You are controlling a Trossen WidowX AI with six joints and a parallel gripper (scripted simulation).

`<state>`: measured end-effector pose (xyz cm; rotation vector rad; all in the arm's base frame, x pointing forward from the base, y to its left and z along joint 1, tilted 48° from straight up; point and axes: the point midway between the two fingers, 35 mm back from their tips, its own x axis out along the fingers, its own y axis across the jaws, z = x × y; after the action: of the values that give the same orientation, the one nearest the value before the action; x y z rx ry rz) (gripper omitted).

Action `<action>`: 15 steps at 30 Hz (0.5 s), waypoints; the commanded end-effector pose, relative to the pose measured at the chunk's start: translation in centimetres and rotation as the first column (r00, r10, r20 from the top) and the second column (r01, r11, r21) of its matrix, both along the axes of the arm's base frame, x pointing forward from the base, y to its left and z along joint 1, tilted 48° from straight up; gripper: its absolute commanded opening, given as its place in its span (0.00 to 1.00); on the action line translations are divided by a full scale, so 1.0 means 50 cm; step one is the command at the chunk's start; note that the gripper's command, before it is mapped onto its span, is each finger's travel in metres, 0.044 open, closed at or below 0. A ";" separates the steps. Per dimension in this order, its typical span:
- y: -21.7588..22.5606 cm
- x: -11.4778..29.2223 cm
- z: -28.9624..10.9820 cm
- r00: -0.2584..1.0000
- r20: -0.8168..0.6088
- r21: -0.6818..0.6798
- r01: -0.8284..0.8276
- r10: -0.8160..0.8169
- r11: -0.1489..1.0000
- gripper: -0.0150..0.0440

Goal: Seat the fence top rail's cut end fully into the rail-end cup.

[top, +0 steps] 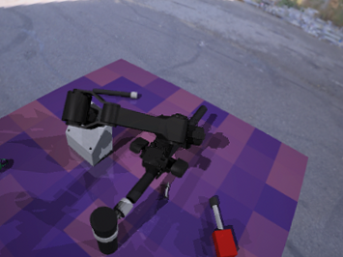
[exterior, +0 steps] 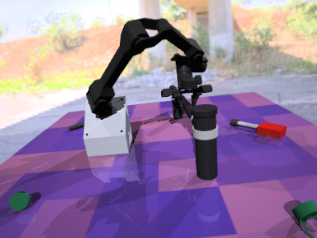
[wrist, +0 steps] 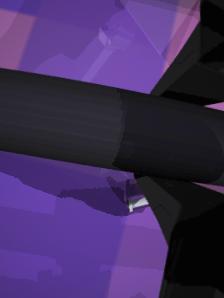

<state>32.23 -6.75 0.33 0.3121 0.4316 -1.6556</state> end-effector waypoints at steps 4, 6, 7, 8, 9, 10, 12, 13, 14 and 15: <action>-0.018 0.002 0.023 1.000 0.007 -0.006 -0.005 0.005 1.000 0.25; -0.023 0.001 0.027 1.000 0.006 -0.005 -0.003 0.004 1.000 0.25; -0.025 0.000 0.028 1.000 0.005 -0.005 -0.003 0.003 1.000 0.25; -0.026 0.000 0.029 1.000 0.004 -0.005 -0.003 0.003 1.000 0.25; -0.026 0.000 0.029 1.000 0.004 -0.005 -0.003 0.003 1.000 0.25; -0.026 0.000 0.029 1.000 0.004 -0.005 -0.003 0.003 1.000 0.25; -0.026 0.000 0.029 1.000 0.004 -0.005 -0.003 0.003 1.000 0.25; -0.026 0.000 0.029 1.000 0.004 -0.005 -0.003 0.003 1.000 0.25; -0.026 0.000 0.029 1.000 0.004 -0.005 -0.003 0.003 1.000 0.25; -0.026 0.000 0.029 1.000 0.004 -0.005 -0.003 0.003 1.000 0.25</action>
<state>32.05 -7.93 1.11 0.3197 0.4368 -1.6637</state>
